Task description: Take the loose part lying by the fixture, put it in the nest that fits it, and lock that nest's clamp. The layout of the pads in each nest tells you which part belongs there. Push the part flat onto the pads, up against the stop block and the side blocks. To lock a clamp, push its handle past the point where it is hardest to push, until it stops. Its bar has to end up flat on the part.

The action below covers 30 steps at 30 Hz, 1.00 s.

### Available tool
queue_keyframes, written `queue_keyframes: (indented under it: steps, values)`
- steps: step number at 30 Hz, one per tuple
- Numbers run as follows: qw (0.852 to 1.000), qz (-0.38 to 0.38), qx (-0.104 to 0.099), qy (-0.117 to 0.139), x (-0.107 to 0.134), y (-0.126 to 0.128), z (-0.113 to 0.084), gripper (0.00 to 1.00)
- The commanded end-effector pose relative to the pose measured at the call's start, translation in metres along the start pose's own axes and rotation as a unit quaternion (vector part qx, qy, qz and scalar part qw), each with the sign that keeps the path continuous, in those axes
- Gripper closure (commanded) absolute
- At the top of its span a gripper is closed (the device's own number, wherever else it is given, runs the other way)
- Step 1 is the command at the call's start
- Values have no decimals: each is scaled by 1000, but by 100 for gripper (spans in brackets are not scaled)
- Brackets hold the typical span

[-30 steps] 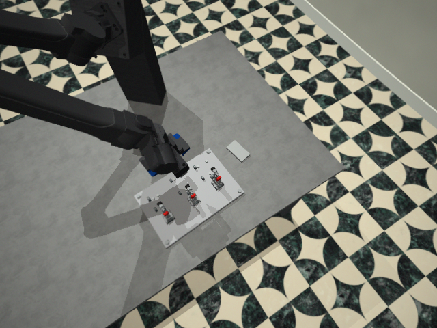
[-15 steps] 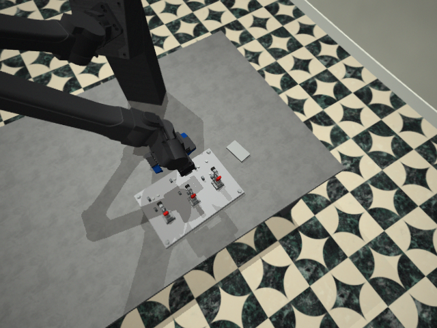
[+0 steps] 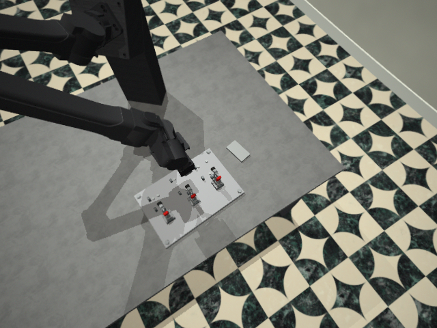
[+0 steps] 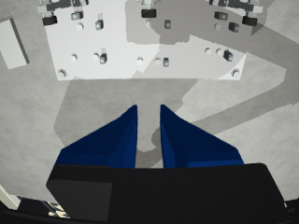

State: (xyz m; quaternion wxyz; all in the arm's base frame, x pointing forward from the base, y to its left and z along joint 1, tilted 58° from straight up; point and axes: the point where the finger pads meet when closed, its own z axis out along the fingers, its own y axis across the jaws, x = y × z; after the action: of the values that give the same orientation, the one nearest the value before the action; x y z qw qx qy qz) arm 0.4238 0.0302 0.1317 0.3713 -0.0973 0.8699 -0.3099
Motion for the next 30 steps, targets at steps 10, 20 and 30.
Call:
queue_keyframes:
  steps: [10, 20, 30]
  values:
    - [1000, 7, 1, -9, -7, -2, -3, 100]
    - [1000, 7, 1, -9, -7, -2, -3, 100]
    - [1000, 7, 1, -9, -7, -2, -3, 55]
